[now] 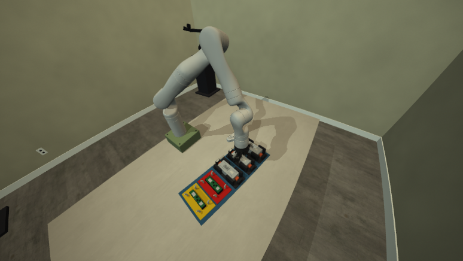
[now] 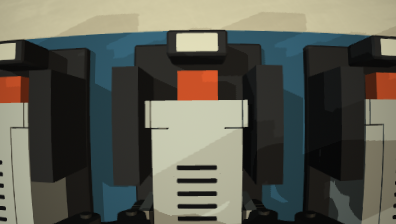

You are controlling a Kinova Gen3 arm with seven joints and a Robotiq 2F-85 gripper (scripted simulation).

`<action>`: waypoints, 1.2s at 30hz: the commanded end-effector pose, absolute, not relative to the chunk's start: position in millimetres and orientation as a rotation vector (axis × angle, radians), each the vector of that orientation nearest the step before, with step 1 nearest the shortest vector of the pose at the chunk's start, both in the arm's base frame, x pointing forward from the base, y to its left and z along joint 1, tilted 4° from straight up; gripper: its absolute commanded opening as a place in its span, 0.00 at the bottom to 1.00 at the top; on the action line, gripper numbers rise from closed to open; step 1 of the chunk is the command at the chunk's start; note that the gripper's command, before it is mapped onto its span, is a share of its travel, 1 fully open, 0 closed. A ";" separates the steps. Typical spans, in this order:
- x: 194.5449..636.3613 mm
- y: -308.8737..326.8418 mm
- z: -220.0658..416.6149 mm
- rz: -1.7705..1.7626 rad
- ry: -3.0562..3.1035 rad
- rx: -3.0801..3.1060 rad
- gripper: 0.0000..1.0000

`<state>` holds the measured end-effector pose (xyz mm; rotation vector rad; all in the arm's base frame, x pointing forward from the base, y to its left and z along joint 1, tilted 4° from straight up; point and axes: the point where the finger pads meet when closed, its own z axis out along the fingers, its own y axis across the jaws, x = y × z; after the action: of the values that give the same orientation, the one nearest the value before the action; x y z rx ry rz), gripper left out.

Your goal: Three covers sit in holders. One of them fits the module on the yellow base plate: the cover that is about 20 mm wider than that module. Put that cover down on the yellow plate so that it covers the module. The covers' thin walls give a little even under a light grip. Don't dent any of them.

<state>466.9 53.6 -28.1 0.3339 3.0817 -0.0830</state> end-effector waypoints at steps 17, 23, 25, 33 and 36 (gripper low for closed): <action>467.4 54.1 -27.7 -0.082 3.081 0.333 0.00; 467.4 54.1 -27.7 -0.082 3.081 0.333 0.00; 467.4 54.1 -27.7 -0.082 3.081 0.333 0.00; 466.5 55.4 -3.8 -0.082 3.081 0.333 0.00; 466.3 55.7 2.2 -0.082 3.081 0.333 0.00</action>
<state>466.1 55.4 -0.3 0.3336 3.0813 -0.0820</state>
